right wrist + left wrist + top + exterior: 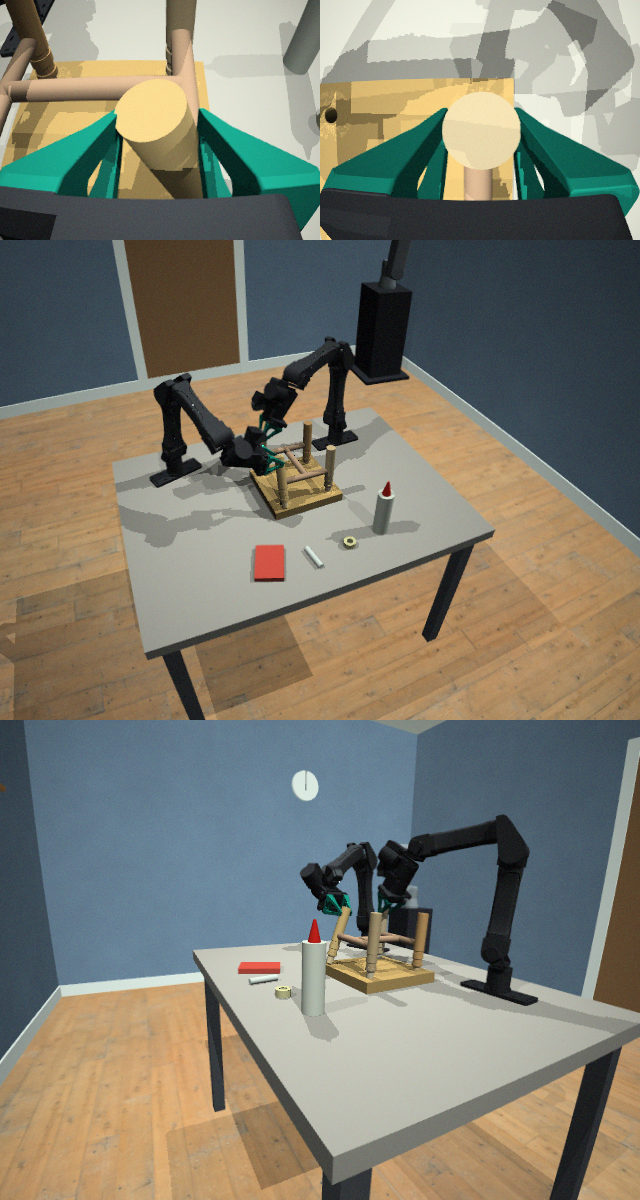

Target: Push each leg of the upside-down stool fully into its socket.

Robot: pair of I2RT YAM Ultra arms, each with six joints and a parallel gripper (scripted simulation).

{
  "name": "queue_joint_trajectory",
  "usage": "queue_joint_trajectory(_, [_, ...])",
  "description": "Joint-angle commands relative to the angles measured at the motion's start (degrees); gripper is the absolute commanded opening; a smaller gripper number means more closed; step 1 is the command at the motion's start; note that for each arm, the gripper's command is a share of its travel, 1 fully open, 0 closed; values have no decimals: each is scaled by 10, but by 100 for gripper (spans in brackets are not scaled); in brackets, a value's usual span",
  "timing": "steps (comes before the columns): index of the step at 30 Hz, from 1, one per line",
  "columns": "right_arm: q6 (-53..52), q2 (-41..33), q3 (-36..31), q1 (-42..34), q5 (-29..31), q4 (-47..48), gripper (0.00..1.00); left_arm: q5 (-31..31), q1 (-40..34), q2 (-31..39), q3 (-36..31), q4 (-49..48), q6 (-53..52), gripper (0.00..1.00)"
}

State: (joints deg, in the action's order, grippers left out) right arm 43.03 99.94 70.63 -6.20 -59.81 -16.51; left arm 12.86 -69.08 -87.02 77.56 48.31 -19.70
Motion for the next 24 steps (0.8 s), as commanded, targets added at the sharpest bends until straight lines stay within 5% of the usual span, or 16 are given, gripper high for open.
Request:
queue_joint_trajectory(1, [-19, 2, -2, 3, -8, -13, 28, 10, 3, -15, -1, -19, 5, 28])
queue_joint_trajectory(24, [-15, 2, 12, 9, 4, 2, 28, 17, -8, 2, -2, 5, 2, 28])
